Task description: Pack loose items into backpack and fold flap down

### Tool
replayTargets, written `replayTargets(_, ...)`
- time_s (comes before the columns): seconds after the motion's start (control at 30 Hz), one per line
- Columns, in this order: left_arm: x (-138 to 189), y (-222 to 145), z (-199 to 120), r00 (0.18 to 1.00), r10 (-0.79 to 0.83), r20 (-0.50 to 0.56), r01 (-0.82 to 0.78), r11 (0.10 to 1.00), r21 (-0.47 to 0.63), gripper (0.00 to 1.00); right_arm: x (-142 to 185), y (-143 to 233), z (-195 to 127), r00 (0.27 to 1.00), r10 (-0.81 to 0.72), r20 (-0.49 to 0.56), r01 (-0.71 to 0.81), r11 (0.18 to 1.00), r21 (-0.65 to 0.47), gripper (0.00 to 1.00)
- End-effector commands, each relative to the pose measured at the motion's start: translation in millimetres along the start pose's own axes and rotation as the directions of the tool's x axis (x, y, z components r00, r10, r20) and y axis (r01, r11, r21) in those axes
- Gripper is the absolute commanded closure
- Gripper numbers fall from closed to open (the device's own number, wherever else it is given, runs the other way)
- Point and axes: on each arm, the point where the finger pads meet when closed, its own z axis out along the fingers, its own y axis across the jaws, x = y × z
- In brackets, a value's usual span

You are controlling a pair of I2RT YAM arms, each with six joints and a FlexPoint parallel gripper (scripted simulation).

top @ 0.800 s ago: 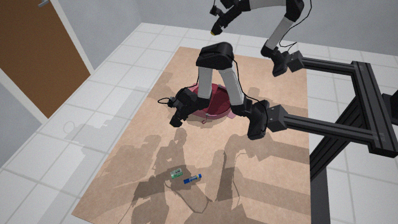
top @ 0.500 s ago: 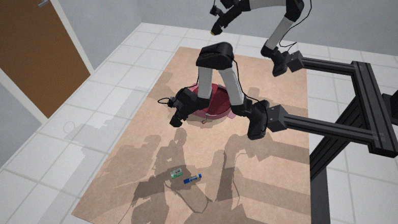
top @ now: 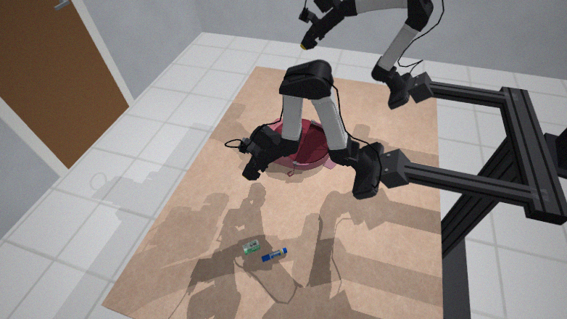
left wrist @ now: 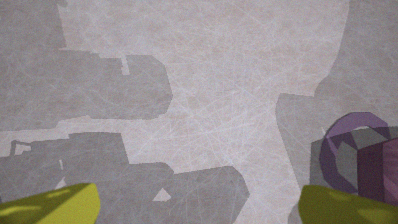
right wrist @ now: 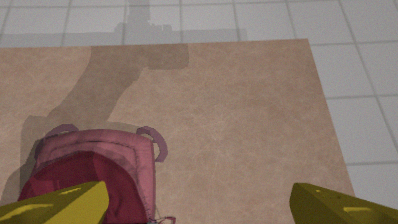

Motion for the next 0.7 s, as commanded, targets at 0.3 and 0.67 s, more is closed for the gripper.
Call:
replayTargets(0.3,43,45,-6,0.992,-0.117,-0.044,0.114,0.99,-0.078,0.53,-5,0,-3,1.0,-0.002,0.017,0.002,1.0,-0.002,0.1)
replayTargets(0.67,123,143,-17,0.934,-0.349,-0.083,0.319,0.913,-0.253,0.53,-5,0,-3,1.0,-0.002,0.017,0.002,1.0,-0.002,0.1)
